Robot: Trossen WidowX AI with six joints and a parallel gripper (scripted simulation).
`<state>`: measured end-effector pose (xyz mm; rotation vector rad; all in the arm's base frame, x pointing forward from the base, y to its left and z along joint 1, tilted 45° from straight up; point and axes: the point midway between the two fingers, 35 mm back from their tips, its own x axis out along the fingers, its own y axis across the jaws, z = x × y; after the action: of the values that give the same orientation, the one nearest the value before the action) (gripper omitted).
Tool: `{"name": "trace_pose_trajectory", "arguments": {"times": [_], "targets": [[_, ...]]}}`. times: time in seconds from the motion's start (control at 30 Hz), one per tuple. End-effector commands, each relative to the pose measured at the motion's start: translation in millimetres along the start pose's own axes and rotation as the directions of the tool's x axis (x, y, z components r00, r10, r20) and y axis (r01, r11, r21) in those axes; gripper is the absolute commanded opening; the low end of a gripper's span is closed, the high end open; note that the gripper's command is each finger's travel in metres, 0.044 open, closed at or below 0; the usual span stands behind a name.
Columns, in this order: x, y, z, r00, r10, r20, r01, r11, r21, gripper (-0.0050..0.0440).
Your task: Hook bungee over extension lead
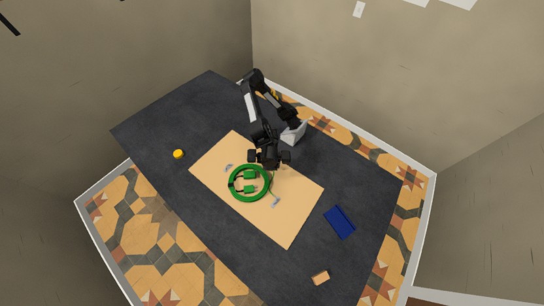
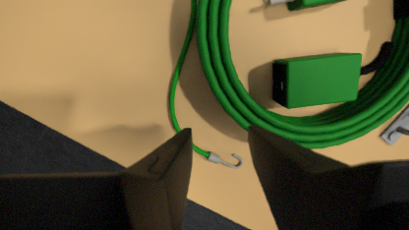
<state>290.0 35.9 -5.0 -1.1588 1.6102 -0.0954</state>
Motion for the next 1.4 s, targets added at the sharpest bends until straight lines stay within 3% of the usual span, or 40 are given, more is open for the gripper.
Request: {"name": "trace_pose_trajectory", "arguments": {"times": [0.0,0.7,1.37], "targets": [[-4.1,-4.6,-5.1,1.000,0.007,0.011,-0.006,0.997,-0.081,0.0150],[-3.5,-6.3,-28.9,0.999,0.029,-0.018,-0.034,0.873,-0.487,0.0150],[-2.5,-6.7,-53.8,0.997,0.052,-0.048,-0.070,0.575,-0.815,0.0150]]}}
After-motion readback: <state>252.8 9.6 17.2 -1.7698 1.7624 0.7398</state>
